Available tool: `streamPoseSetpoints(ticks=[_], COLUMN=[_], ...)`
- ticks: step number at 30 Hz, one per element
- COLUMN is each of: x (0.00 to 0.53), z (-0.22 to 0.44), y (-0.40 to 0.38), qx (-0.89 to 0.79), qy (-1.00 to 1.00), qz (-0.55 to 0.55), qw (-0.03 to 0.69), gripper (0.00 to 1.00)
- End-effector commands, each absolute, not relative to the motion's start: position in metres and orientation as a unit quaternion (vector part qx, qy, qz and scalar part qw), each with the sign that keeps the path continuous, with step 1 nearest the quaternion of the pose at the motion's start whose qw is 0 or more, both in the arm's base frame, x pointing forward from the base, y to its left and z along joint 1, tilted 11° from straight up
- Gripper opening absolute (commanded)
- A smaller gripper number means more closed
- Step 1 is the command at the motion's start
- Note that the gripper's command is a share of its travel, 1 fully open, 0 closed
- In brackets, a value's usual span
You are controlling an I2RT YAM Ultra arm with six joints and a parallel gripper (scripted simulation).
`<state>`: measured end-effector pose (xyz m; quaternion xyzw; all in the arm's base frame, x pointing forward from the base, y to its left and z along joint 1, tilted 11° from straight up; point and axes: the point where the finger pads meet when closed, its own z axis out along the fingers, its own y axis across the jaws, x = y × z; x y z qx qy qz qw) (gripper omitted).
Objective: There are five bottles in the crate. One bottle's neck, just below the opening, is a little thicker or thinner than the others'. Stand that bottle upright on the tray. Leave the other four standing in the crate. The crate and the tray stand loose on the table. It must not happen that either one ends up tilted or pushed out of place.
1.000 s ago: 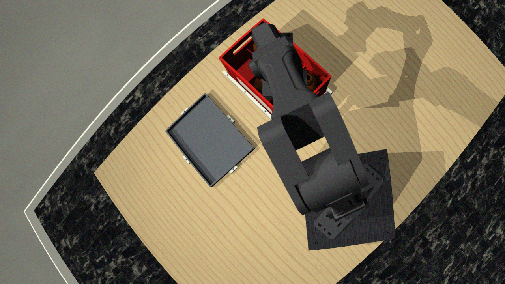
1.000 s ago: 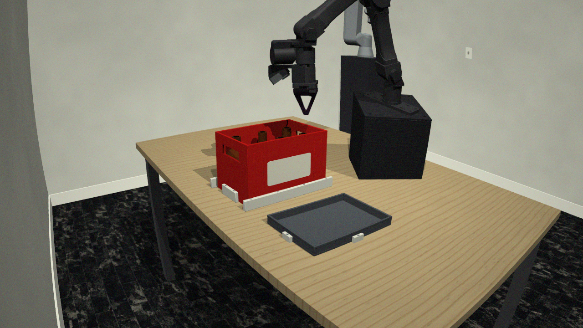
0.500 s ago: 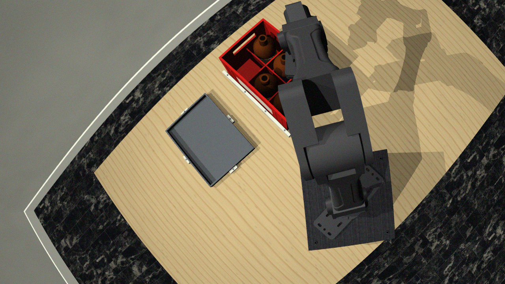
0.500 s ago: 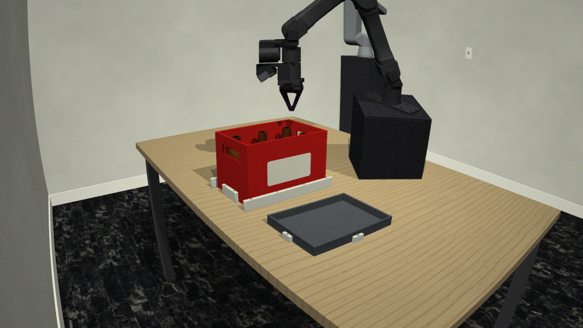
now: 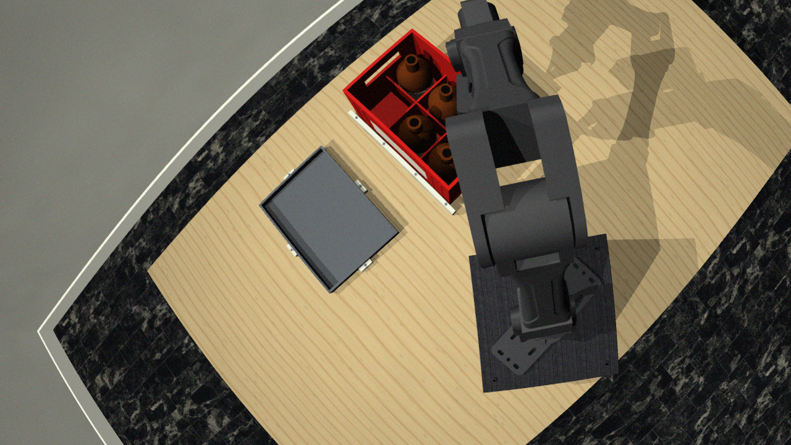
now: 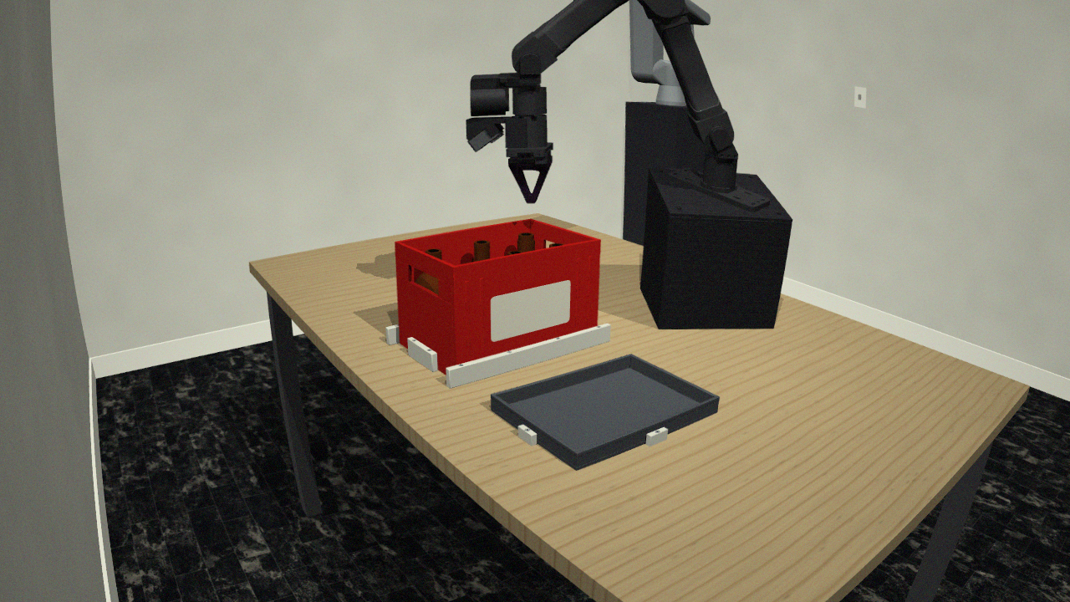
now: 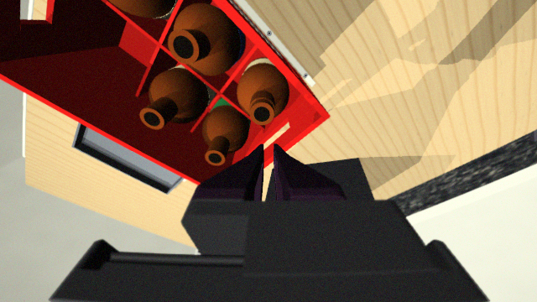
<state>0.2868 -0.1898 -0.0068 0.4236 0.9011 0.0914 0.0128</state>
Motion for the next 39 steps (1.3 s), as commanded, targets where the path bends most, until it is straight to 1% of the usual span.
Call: streamPoseSetpoints(ticks=[1,39], x=[0.3050,0.3027], z=[0.0158,0.0155], y=[-0.1947,-0.2008], qx=[0.407,0.416], qy=[0.908,0.904], qz=[0.085,0.083], qw=[0.050,0.053], gripper=[0.61,0.61])
